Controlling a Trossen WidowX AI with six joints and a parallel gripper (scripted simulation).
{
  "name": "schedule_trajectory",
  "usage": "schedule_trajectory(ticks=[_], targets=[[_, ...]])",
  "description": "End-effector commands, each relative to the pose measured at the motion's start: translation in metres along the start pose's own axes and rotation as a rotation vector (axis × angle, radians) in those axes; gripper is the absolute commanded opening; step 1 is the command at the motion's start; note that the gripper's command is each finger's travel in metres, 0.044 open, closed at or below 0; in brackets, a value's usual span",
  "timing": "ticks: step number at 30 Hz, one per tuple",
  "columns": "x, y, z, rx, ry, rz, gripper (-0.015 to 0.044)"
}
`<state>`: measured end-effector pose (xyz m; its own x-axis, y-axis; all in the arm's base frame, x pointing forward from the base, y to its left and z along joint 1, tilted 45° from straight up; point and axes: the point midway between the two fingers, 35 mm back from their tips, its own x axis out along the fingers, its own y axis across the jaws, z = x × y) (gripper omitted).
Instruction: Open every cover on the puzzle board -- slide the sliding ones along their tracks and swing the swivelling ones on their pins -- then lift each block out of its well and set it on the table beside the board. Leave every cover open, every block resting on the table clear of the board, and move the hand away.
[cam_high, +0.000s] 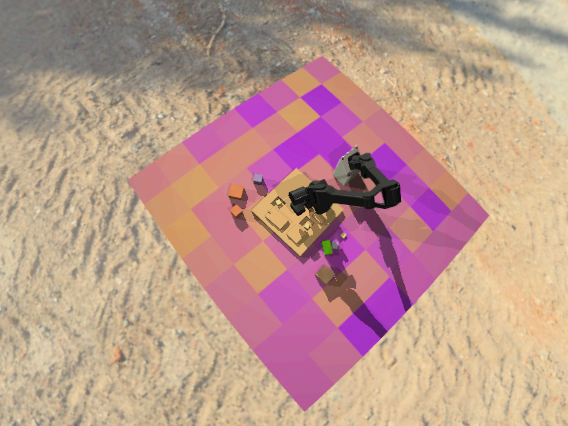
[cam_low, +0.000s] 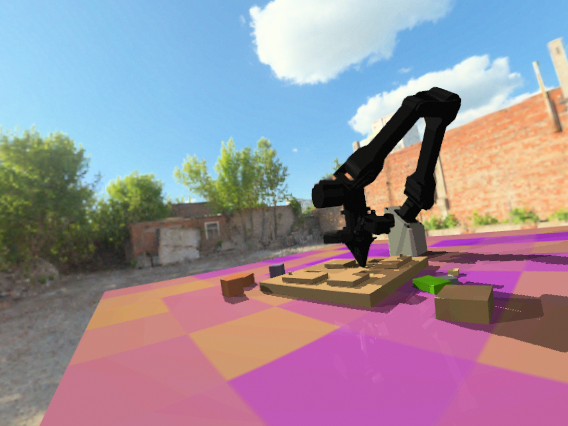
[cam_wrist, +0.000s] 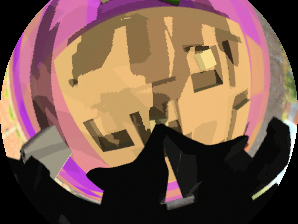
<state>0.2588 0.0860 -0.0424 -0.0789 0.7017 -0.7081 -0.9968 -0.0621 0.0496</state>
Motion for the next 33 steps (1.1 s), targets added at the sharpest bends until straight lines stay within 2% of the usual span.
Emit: schedule_trajectory(ticks=[1, 33], targets=[[0.001, 0.000, 0.002, -0.004, -0.006, 0.000, 0.0000], [-0.011, -0.001, 0.000, -0.003, -0.004, 0.000, 0.0000]])
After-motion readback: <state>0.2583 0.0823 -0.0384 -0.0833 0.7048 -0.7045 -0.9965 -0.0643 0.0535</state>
